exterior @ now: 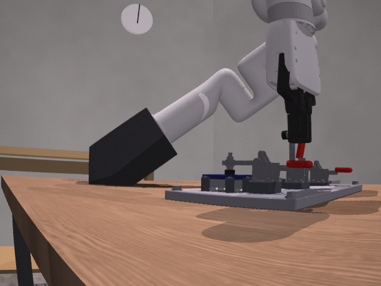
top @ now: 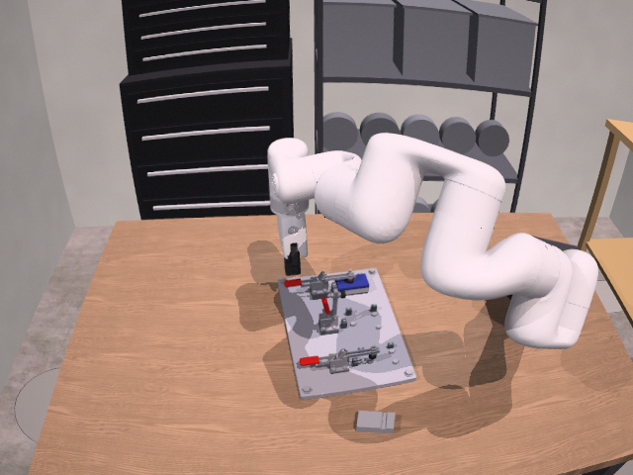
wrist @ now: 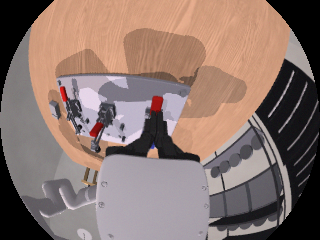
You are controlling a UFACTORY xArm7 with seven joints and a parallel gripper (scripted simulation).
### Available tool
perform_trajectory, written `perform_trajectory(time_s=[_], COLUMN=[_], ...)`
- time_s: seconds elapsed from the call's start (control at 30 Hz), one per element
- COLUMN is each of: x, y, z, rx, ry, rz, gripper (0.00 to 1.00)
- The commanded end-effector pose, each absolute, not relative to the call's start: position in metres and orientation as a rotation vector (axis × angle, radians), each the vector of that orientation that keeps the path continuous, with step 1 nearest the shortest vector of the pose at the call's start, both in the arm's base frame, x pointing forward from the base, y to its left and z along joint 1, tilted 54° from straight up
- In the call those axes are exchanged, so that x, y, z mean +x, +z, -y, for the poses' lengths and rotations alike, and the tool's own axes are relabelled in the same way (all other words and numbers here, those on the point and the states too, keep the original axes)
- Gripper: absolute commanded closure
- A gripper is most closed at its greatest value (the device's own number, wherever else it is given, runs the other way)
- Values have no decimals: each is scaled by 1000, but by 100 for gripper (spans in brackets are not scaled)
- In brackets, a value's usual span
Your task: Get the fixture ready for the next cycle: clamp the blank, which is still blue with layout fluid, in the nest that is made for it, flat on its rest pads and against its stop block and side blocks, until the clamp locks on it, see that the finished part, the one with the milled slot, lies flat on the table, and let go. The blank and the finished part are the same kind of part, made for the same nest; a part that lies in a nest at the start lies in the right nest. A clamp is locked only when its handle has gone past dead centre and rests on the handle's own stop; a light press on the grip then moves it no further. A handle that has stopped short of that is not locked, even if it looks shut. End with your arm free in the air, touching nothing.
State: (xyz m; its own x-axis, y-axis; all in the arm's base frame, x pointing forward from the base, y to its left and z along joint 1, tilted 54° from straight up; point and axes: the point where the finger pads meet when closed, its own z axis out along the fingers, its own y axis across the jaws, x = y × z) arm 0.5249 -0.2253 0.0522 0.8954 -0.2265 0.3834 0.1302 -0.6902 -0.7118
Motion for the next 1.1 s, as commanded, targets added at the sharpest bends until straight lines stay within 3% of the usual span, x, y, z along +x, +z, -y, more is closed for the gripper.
perform_trajectory(time_s=[0.0,0.7,0.73,1.07], x=[520,505,505,505], y=[59,79,79,79], z=[236,259,259,259], rx=[-2266,-2266,-2266,-2266], ry=[-582,-582,-582,-582], rz=[-73,-73,-73,-73], gripper=[100,100,0,0])
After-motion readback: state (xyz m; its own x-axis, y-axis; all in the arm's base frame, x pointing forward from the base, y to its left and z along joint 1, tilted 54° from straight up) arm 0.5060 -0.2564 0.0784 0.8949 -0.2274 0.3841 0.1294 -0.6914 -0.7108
